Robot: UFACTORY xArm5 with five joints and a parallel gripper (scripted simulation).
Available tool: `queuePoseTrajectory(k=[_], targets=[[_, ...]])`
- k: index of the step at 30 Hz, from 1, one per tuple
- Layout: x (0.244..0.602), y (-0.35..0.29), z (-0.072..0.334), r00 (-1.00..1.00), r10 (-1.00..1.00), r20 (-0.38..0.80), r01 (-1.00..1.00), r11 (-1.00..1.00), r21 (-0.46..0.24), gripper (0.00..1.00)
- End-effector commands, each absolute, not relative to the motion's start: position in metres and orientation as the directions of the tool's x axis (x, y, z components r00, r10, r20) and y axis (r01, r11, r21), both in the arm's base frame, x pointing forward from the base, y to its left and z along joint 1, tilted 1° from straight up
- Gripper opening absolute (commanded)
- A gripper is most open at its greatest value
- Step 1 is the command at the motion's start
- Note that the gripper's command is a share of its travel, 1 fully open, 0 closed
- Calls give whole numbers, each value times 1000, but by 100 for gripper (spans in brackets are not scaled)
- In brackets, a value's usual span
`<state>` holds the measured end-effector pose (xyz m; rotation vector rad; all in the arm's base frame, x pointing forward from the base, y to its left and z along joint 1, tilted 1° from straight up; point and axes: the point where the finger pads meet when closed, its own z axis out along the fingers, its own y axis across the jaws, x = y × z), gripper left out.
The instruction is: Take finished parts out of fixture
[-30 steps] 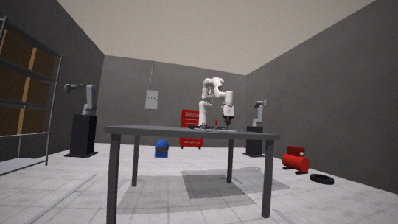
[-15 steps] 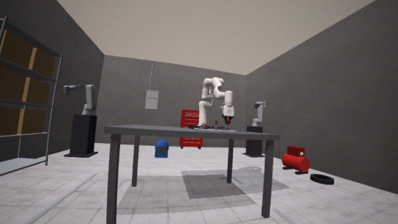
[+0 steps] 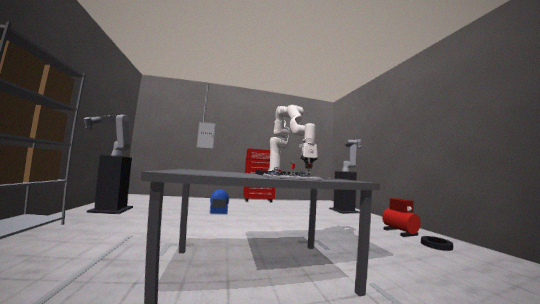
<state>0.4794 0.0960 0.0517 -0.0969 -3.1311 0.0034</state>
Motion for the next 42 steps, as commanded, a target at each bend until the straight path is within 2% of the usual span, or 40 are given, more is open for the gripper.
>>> queuePoseTrajectory(k=[1, 42], targets=[[479, 96, 52, -998, 62, 8, 62, 998, -2, 0], [475, 96, 52, -998, 62, 8, 62, 998, -2, 0]])
